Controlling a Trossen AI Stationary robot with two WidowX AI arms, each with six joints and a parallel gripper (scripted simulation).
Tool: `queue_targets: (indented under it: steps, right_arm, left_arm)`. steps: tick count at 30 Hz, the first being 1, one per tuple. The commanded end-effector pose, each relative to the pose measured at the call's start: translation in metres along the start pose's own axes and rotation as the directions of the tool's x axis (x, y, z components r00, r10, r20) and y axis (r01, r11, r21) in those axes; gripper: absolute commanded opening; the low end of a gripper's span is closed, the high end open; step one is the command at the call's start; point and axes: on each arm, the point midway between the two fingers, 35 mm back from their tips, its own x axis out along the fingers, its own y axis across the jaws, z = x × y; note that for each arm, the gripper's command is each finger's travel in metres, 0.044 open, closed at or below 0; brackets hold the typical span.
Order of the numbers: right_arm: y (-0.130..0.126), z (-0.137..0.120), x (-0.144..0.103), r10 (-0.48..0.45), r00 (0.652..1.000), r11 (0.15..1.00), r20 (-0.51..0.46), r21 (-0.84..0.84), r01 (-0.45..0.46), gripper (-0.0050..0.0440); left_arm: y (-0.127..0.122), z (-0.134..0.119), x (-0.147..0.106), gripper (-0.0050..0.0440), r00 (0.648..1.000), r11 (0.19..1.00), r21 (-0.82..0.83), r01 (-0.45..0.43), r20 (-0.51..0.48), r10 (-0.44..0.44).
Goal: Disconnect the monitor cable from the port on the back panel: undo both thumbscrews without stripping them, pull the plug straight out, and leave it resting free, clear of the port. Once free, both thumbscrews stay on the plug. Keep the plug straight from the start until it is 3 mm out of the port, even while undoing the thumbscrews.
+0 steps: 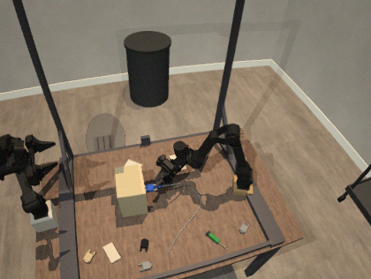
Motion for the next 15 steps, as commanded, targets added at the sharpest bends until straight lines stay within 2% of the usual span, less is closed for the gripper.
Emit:
queue_targets:
  steps: [1, 7, 15]
  right_arm:
    - [0.0015, 0.0033, -0.0003, 0.003, 1.000, 1.000, 0.002, -0.007, -0.003, 0.0440]
    - [0.0015, 0.0033, -0.0003, 0.003, 1.000, 1.000, 0.002, -0.007, -0.003, 0.0440]
    - [0.0015, 0.0033, -0.0003, 0.003, 1.000, 1.000, 0.002, -0.007, -0.003, 0.0440]
  left_arm:
    - [0.0086, 0.0035, 0.0001, 0.0440, 1.000, 1.000, -0.010, -0.016, -0.002, 0.016]
    - [0.0086, 0.0035, 0.0001, 0.0440, 1.000, 1.000, -0.010, -0.016, -0.002, 0.016]
    - [0.0086, 0.0035, 0.0001, 0.0248, 1.000, 1.000, -0.010, -0.016, -0.002, 0.016]
